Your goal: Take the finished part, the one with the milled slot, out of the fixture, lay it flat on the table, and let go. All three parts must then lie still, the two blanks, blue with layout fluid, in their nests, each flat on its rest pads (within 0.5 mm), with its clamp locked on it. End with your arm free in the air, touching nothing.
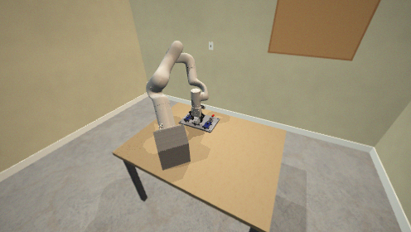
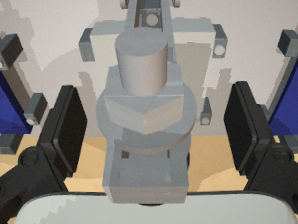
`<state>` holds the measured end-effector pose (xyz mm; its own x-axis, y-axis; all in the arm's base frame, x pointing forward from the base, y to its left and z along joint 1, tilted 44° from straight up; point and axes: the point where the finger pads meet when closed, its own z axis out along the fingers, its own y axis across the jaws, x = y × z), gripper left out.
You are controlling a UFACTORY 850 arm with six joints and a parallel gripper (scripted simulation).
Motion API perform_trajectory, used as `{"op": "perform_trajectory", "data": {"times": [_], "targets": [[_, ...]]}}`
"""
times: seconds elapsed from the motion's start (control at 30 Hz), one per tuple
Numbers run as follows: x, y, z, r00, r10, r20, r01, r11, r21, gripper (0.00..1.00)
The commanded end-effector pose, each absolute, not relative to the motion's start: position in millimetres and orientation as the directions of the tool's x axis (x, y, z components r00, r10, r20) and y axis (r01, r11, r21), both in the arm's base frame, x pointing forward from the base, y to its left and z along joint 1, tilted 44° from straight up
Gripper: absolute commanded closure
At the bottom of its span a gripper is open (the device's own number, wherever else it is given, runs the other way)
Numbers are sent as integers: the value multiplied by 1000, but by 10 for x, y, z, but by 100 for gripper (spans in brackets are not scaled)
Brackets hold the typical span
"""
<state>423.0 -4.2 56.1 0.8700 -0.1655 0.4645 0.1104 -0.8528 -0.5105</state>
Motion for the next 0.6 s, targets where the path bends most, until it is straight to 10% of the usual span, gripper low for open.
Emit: {"op": "perform_trajectory", "data": {"times": [0.0,0.57], "targets": [[4248,-28,539,870,-166,465,110,-853,-510,0],[4274,-3,501,870,-166,465,110,-853,-510,0]]}}
